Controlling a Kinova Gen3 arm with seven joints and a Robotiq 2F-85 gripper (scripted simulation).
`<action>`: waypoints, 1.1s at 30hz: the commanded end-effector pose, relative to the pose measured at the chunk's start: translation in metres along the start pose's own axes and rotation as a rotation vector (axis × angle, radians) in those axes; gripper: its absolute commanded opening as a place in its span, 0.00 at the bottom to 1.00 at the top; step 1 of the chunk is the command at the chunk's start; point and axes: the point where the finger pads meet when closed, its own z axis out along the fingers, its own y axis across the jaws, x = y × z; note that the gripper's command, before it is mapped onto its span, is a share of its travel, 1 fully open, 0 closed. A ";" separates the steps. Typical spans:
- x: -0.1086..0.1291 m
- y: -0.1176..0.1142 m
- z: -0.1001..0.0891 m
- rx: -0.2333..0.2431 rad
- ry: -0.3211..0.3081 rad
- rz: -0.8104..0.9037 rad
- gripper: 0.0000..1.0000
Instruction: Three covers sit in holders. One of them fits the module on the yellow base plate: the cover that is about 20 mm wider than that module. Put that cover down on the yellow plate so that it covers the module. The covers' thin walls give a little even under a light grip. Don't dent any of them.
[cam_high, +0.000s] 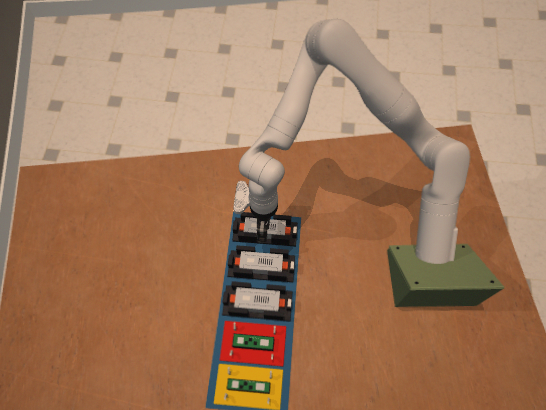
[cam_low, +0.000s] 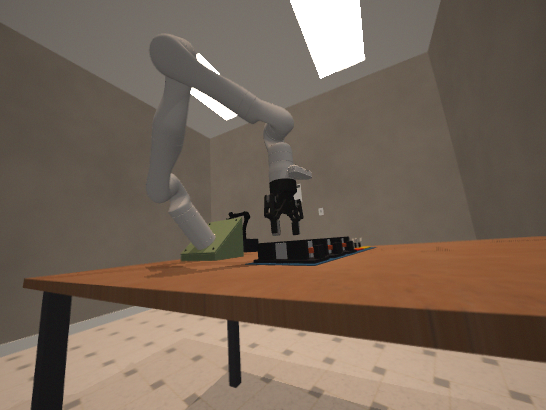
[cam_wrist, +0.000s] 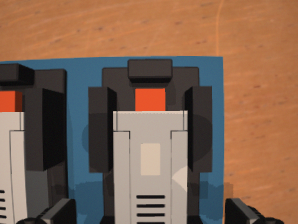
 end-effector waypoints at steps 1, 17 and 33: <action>0.000 0.000 0.000 0.001 0.002 0.000 1.00; 0.001 0.000 0.010 0.001 0.002 0.000 1.00; 0.001 0.000 0.020 0.001 0.002 0.000 1.00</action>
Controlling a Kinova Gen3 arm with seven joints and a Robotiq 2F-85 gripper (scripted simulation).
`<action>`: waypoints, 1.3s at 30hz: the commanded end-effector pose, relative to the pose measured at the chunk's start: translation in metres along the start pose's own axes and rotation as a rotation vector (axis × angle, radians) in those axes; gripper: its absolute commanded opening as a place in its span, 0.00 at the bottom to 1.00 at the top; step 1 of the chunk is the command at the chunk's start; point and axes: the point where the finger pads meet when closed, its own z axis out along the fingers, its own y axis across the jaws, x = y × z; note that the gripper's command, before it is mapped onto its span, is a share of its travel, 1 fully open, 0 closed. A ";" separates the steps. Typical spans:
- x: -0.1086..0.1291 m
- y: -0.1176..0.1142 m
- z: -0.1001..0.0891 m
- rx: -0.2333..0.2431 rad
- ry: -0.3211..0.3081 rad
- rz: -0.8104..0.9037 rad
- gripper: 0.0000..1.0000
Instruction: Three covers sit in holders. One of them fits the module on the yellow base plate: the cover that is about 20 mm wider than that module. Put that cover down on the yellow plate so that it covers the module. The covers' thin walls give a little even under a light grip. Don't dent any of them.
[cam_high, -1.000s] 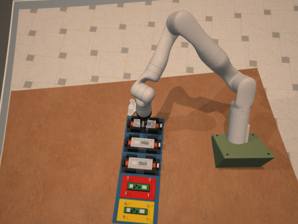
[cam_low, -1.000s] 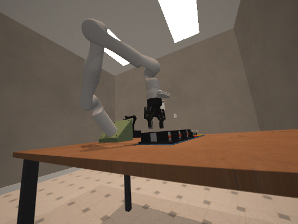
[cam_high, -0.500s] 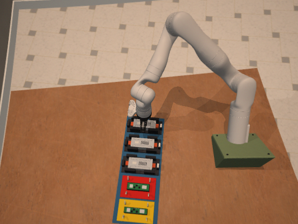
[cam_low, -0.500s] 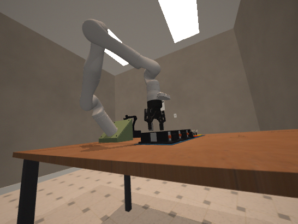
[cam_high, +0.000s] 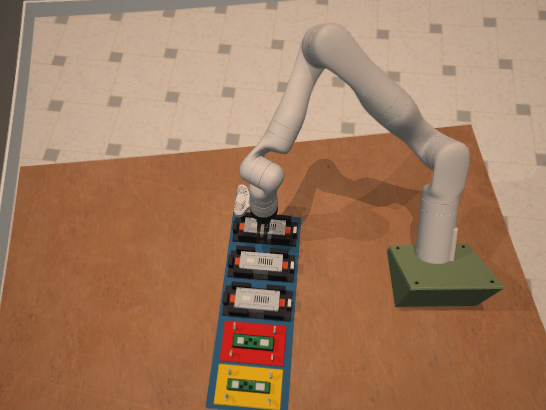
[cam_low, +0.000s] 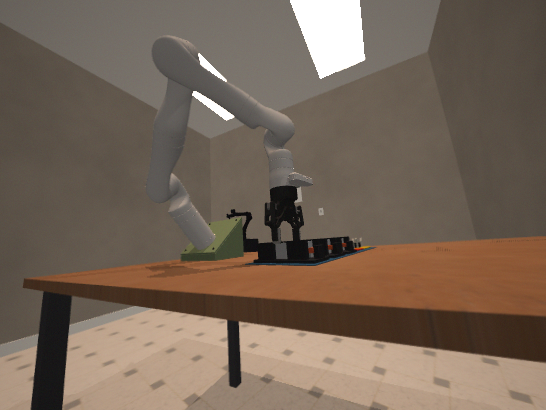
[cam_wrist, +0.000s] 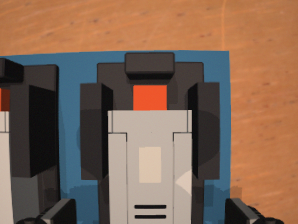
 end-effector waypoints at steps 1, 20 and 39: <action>0.001 0.000 0.000 0.001 0.002 0.000 1.00; 0.001 0.000 0.010 0.001 0.002 0.000 1.00; 0.001 0.000 0.020 0.001 0.002 0.000 1.00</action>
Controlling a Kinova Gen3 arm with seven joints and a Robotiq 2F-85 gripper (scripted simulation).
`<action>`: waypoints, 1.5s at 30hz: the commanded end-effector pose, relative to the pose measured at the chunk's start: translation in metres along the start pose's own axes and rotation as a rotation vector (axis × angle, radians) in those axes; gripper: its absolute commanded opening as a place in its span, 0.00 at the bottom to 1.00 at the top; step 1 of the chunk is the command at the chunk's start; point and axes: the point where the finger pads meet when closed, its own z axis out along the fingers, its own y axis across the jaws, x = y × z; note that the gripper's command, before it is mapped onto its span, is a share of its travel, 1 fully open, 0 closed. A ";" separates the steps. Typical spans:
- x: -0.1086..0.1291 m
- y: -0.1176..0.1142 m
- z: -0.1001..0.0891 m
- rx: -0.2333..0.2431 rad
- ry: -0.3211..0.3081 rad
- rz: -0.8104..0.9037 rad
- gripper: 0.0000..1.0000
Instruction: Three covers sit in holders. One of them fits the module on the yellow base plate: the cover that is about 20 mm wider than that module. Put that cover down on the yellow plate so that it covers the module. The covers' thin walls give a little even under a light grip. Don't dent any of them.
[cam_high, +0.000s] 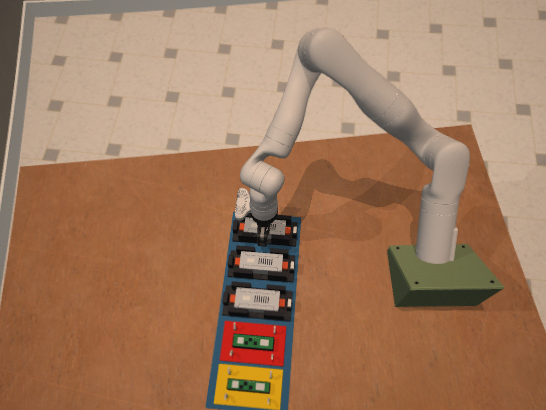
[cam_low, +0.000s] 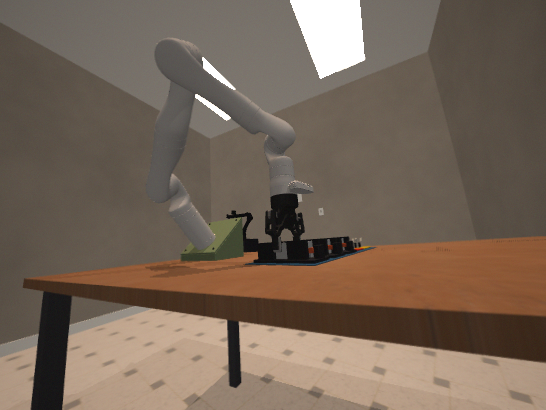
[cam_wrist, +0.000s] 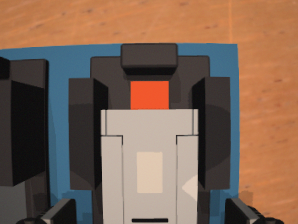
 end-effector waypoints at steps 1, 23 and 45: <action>0.001 0.000 -0.001 0.001 0.002 0.000 0.70; 0.001 0.000 -0.001 0.001 0.002 0.000 0.70; 0.001 0.000 -0.001 0.001 0.002 0.000 0.00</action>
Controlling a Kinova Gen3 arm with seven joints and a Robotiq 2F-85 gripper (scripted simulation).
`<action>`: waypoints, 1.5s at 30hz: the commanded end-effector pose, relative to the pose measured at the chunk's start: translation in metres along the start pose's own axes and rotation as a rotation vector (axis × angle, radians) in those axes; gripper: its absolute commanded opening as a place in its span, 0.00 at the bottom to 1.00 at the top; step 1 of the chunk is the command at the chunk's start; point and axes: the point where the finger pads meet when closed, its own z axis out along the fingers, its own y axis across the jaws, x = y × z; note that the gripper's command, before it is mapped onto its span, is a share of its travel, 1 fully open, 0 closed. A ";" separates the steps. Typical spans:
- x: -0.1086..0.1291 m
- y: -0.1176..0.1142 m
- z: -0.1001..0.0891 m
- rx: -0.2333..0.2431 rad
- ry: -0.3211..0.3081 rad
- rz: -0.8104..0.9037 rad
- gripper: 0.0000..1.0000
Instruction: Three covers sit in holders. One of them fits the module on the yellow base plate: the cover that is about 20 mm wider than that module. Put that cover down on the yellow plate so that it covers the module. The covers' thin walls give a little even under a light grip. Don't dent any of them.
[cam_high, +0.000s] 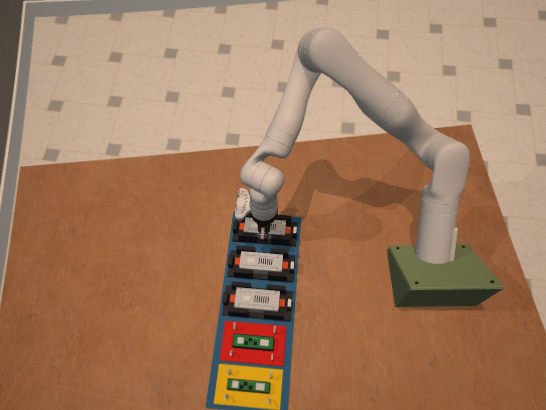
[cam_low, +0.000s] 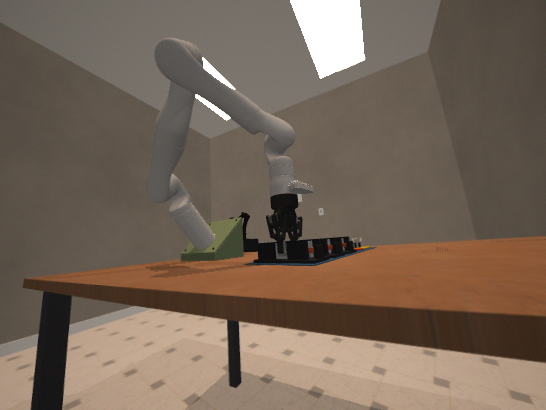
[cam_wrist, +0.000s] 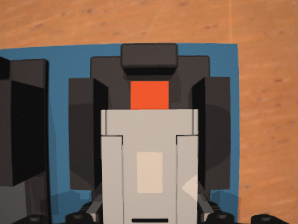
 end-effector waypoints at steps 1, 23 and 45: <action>0.001 0.000 -0.001 0.001 0.002 0.000 0.00; 0.001 0.000 -0.001 0.001 0.002 0.000 0.00; 0.001 0.000 -0.001 0.001 0.002 0.000 1.00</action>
